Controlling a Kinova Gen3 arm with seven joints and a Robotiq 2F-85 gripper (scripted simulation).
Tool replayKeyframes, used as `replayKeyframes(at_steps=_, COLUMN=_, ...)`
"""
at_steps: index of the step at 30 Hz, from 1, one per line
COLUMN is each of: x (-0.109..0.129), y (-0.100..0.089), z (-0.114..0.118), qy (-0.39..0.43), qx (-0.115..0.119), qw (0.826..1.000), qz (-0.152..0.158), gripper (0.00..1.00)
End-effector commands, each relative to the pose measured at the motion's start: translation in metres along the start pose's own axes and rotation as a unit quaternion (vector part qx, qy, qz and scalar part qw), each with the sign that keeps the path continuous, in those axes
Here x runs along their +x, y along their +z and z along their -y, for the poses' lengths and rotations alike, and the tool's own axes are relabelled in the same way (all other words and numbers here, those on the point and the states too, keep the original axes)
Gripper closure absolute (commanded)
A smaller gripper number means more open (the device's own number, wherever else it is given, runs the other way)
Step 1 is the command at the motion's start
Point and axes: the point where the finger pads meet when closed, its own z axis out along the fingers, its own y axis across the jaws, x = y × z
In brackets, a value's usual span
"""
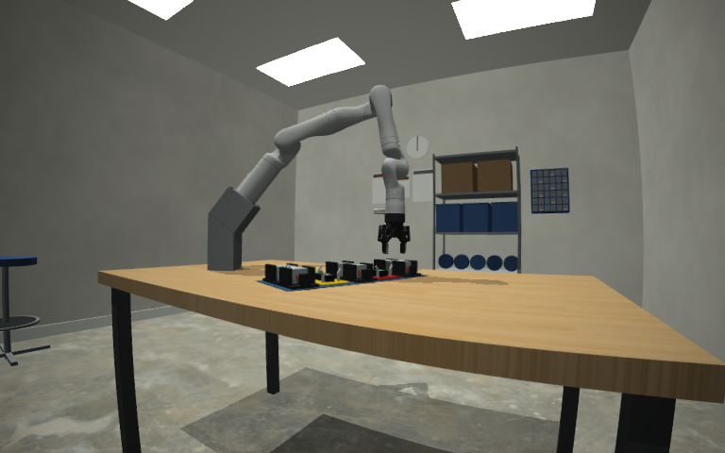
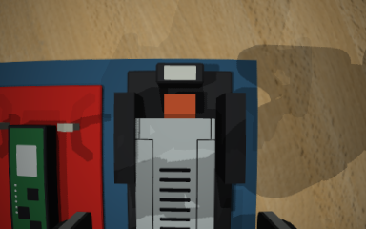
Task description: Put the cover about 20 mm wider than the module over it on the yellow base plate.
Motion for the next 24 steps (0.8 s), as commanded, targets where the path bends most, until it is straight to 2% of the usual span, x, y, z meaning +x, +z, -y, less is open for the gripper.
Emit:
replayKeyframes(at_steps=1, x=-0.0024, y=0.0038, z=-0.0021, qy=0.001, qx=-0.002, qw=1.0, qz=0.003, gripper=0.0)
replayKeyframes(at_steps=24, x=-0.0027, y=0.0082, z=-0.0032, qy=0.001, qx=-0.003, qw=1.0, qz=0.004, gripper=0.0)
